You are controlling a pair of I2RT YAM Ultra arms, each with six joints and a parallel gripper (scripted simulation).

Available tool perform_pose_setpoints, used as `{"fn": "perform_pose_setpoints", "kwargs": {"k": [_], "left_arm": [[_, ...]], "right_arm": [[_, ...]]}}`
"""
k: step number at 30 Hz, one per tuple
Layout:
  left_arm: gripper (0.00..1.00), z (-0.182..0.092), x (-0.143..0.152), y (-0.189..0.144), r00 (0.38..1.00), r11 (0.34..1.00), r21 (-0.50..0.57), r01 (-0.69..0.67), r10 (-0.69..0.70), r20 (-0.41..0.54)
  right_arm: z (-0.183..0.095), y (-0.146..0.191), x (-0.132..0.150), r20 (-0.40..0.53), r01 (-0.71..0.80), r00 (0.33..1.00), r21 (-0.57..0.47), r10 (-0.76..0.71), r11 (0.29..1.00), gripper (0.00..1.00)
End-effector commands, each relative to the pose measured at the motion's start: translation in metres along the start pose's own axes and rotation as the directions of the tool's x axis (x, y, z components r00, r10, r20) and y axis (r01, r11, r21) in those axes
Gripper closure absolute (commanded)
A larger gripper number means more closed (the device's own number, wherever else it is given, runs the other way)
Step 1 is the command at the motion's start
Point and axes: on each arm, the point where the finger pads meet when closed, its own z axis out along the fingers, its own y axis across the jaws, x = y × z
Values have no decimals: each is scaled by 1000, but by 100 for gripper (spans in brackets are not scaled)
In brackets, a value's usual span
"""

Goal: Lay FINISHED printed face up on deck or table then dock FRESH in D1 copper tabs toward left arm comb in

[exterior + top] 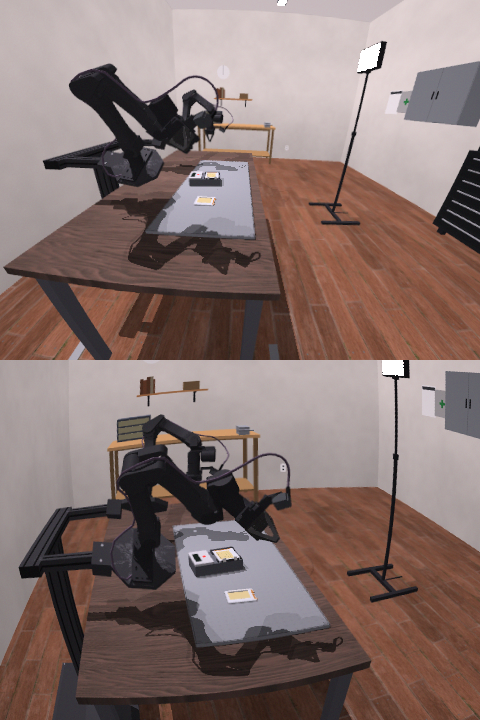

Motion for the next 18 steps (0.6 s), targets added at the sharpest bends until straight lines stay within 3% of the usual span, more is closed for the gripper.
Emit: {"fn": "perform_pose_setpoints", "kwargs": {"k": [1, 5, 13, 18], "left_arm": [[100, 0, -2, 1, 1000, 999, -23, 22, -22, 19], [100, 0, -2, 1, 1000, 999, -23, 22, -22, 19], [100, 0, -2, 1, 1000, 999, -23, 22, -22, 19], [100, 0, -2, 1, 1000, 999, -23, 22, -22, 19]], "right_arm": [[0, -2, -3, 9, -8, 1000, 3, 8, 1000, 100], [0, -2, -3, 9, -8, 1000, 3, 8, 1000, 100], [-7, 37, -10, 41, 13, 999, -258, -3, 966, 100], [-11, 51, -12, 40, 17, 999, -298, -5, 954, 100]]}}
